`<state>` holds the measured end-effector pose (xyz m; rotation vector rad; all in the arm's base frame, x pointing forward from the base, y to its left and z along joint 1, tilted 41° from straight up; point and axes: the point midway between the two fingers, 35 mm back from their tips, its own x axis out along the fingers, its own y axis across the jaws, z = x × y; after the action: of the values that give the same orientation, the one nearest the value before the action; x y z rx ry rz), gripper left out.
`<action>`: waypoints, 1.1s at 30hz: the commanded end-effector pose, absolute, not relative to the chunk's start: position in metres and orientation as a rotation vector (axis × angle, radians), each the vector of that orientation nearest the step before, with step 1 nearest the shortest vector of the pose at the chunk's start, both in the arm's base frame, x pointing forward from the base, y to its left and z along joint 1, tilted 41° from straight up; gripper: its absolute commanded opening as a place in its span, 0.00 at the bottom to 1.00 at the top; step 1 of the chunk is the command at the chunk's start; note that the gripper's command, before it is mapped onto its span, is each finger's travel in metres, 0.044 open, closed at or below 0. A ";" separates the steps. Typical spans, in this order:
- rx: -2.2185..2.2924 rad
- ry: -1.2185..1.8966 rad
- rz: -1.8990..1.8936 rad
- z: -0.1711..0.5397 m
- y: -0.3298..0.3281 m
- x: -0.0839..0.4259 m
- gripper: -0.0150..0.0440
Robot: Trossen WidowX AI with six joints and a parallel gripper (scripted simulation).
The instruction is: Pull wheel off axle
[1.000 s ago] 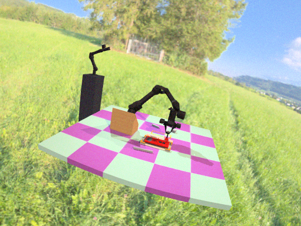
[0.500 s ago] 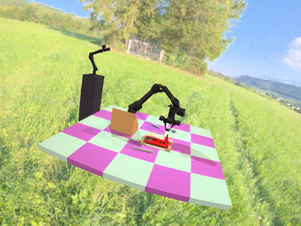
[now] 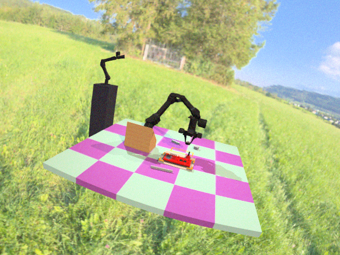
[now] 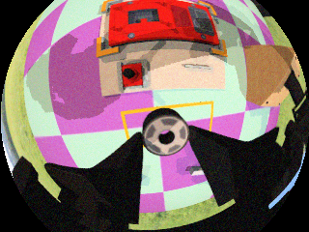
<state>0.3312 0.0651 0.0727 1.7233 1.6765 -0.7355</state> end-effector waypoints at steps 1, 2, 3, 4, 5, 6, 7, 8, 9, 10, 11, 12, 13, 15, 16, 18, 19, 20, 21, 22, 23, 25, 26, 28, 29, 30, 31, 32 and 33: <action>1.729 1.672 -0.730 0.081 0.073 0.324 0.25; 1.729 1.672 -0.729 0.083 0.074 0.323 0.25; 1.729 1.672 -0.729 0.085 0.076 0.321 0.25; 1.729 1.672 -0.728 0.087 0.078 0.319 0.25; 1.729 1.672 -0.728 0.089 0.080 0.317 0.25; 1.730 1.672 -0.727 0.090 0.082 0.315 0.25; 1.730 1.672 -0.726 0.092 0.084 0.313 0.25; 1.730 1.671 -0.726 0.094 0.086 0.311 0.25; 1.730 1.671 -0.725 0.096 0.088 0.310 0.25; 1.730 1.671 -0.724 0.097 0.090 0.308 0.25; 1.730 1.671 -0.724 0.099 0.091 0.306 0.25; 1.731 1.672 -0.723 0.101 0.093 0.304 0.25; 1.731 1.672 -0.722 0.102 0.095 0.302 0.25; 1.731 1.672 -0.721 0.104 0.097 0.299 0.25; 1.731 1.672 -0.721 0.105 0.097 0.299 0.25; 1.731 1.672 -0.721 0.103 0.099 0.299 0.25; 1.731 1.672 -0.721 0.102 0.100 0.299 0.25; 1.731 1.672 -0.721 0.100 0.101 0.299 0.25; 1.732 1.672 -0.721 0.098 0.103 0.299 0.25; 1.732 1.672 -0.721 0.096 0.105 0.299 0.25; 1.732 1.672 -0.721 0.094 0.107 0.299 0.25; 1.732 1.672 -0.720 0.090 0.110 0.299 0.25; 1.732 1.672 -0.720 0.089 0.111 0.300 0.25; 1.731 1.672 -0.721 0.086 0.114 0.301 0.25; 1.731 1.672 -0.721 0.083 0.116 0.301 0.25; 1.731 1.672 -0.721 0.079 0.119 0.302 0.25; 1.730 1.671 -0.721 0.075 0.122 0.303 0.25; 1.730 1.671 -0.722 0.071 0.126 0.303 0.25; 1.730 1.671 -0.722 0.067 0.130 0.304 0.25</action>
<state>0.3056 0.1218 0.0814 1.7355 1.6612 -0.6962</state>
